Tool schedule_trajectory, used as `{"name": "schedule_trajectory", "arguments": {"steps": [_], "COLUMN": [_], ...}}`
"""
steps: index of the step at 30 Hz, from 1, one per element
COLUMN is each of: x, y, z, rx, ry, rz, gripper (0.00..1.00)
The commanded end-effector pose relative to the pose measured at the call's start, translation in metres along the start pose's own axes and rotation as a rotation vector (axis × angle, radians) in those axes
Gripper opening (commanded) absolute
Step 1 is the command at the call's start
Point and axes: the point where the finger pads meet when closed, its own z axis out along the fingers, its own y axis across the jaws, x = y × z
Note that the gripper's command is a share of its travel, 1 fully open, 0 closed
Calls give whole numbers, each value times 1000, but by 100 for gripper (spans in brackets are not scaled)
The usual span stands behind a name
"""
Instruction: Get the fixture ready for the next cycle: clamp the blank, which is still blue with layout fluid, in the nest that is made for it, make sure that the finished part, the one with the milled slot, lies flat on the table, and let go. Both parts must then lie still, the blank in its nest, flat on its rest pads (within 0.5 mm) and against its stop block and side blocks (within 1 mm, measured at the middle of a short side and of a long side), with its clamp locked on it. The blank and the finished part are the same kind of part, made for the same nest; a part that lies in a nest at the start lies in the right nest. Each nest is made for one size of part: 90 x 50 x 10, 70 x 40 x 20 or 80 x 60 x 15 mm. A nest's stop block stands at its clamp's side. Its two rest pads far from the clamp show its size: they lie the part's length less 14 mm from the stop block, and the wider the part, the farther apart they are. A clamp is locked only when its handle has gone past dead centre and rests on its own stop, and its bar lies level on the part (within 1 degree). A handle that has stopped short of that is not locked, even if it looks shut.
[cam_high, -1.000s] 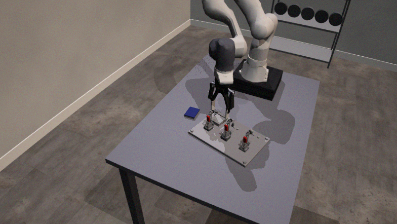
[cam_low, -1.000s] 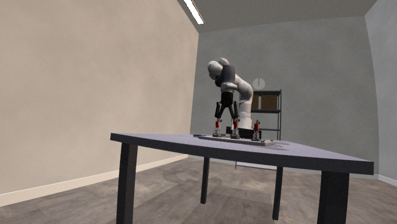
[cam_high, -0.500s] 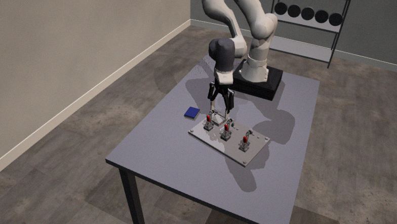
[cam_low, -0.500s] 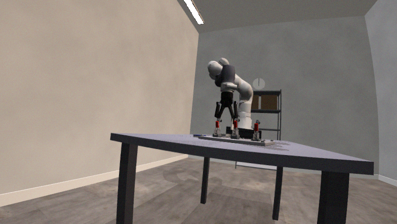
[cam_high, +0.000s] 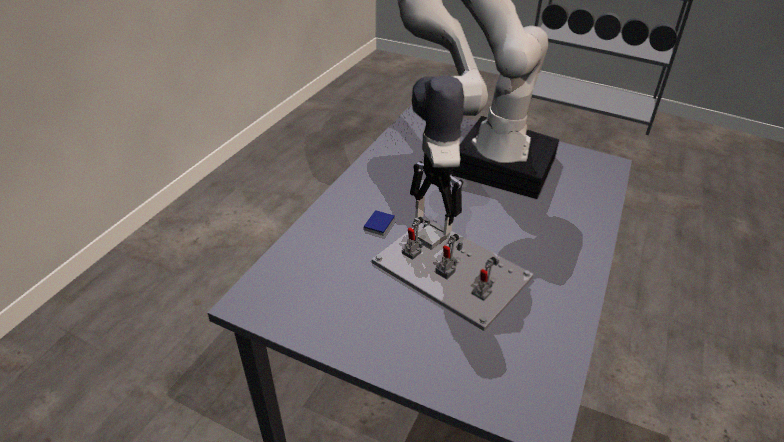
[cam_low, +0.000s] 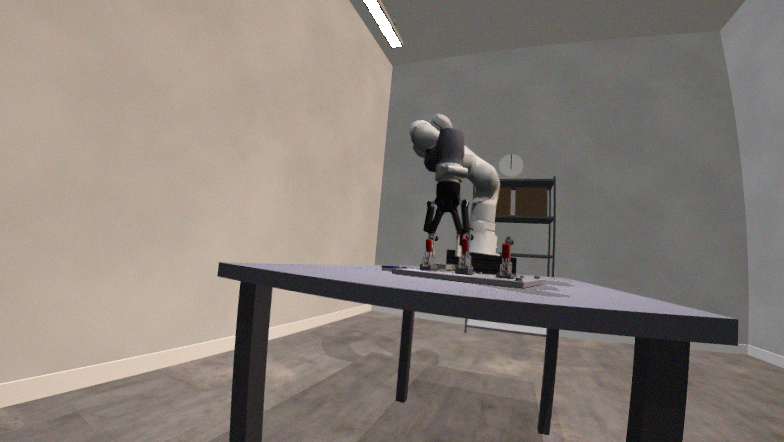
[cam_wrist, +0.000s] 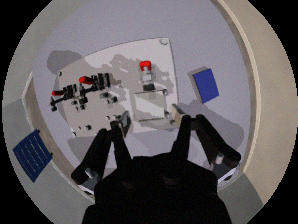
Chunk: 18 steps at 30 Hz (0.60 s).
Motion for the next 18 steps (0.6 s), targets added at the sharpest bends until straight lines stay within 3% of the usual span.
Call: {"name": "schedule_trajectory", "arguments": {"steps": [1,18], "x": [2,1], "y": [-1,-1], "z": [2,30], "rx": [2,2], "ry": [4,4], "rz": [5,5], "gripper": [58,58]}}
